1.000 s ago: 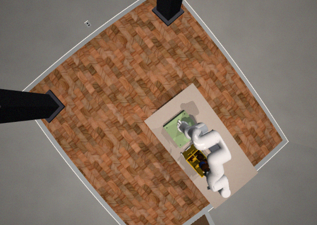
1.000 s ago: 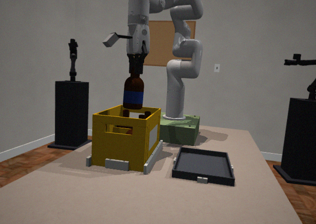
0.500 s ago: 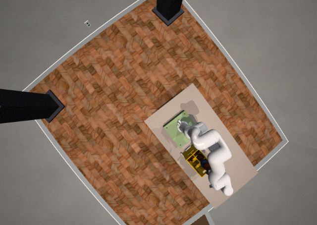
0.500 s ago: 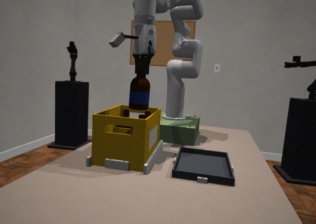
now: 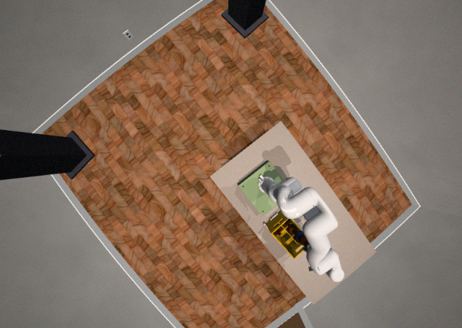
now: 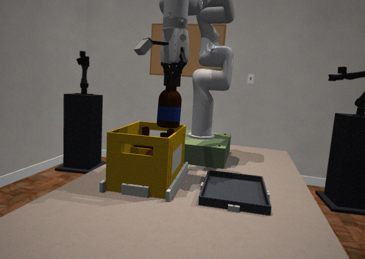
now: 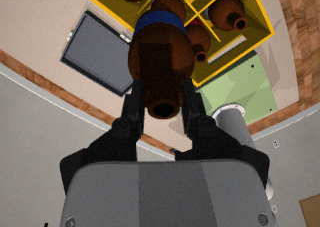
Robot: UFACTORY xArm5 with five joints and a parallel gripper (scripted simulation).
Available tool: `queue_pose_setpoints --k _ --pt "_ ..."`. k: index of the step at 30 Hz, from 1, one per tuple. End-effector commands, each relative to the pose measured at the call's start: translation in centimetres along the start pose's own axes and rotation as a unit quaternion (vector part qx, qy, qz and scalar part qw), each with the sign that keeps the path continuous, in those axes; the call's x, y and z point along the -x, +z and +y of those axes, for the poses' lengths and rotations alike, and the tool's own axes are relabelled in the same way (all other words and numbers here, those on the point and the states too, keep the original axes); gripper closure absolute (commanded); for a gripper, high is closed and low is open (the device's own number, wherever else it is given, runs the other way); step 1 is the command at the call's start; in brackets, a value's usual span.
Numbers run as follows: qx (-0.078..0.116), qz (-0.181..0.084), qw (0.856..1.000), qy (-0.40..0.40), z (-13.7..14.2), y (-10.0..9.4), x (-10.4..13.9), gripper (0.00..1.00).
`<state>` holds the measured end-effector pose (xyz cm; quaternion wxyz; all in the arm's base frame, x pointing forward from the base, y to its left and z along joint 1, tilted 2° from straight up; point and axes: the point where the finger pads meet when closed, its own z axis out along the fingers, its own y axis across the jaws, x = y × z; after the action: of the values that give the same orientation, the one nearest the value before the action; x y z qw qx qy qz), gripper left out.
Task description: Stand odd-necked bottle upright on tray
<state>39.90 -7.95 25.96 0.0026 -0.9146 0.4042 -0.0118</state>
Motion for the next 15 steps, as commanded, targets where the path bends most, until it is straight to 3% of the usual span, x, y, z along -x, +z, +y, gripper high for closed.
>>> queue_pose_setpoints --k 1,15 --pt "-0.002 0.001 1.0 0.0 -0.8 -0.2 0.5 1.0" --pt "-0.002 0.001 1.0 0.0 -2.8 -0.2 2.3 1.0"
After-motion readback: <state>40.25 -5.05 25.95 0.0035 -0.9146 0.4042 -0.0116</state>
